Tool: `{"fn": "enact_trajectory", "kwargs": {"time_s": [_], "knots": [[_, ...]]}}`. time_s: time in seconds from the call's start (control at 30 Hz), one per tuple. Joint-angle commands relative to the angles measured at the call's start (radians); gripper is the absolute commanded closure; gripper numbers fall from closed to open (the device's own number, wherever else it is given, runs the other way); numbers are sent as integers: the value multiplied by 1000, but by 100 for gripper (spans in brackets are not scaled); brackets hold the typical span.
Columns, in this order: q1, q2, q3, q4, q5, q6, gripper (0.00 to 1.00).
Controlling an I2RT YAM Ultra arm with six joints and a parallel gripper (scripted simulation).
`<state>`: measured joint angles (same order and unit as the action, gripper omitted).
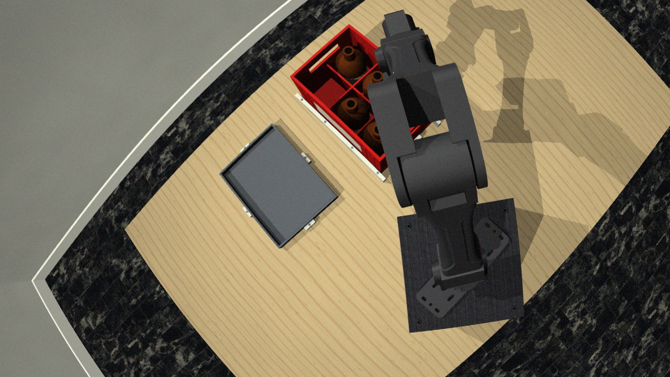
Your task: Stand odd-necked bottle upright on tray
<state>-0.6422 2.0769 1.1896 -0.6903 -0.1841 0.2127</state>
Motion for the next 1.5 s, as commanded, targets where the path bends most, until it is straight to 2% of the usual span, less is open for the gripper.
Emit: {"fn": "enact_trajectory", "kwargs": {"time_s": [0.0,1.47], "knots": [[-22,-49,49,-39,-3,-7,100],[-46,-107,142,-195,-2,-33,100]]}}
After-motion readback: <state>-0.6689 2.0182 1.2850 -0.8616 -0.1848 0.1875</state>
